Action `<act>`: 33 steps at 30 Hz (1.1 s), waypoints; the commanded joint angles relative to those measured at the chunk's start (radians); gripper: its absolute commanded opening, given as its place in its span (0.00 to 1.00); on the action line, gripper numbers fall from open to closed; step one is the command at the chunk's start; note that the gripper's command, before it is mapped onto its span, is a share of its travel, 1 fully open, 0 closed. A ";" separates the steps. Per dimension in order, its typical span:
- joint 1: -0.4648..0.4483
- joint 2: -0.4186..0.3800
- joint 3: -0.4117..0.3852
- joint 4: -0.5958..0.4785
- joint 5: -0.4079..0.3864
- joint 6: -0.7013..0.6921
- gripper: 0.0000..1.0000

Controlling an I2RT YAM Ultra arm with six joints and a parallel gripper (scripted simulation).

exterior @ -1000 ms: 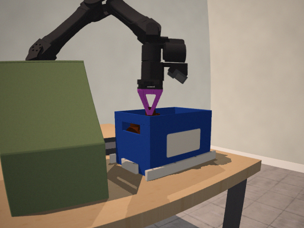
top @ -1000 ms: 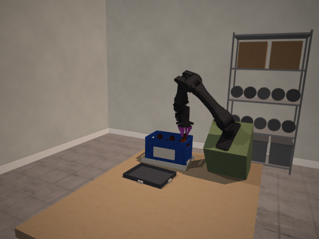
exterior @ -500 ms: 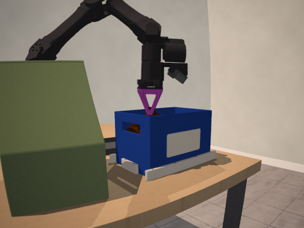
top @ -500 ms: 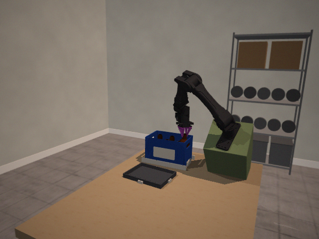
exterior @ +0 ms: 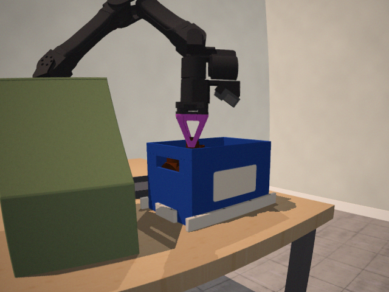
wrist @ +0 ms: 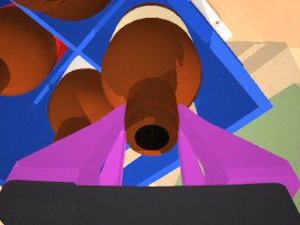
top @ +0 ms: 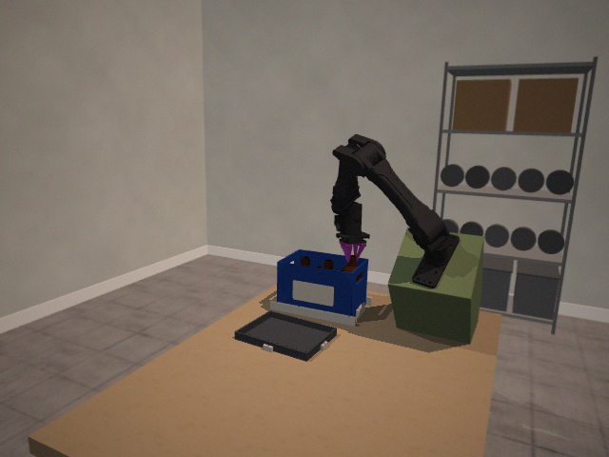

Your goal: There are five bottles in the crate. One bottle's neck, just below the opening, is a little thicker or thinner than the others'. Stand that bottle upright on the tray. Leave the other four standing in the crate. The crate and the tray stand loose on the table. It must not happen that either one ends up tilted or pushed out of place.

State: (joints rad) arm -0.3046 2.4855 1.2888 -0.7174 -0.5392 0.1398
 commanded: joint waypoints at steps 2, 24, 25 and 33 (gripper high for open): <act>-0.035 -0.038 0.033 -0.019 0.003 -0.009 0.00; -0.038 -0.041 0.037 -0.027 0.006 -0.012 0.00; -0.039 -0.042 0.038 -0.029 0.007 -0.013 0.00; -0.047 -0.048 0.048 -0.050 0.011 -0.021 0.00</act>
State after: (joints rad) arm -0.3130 2.4794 1.2999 -0.7391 -0.5373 0.1314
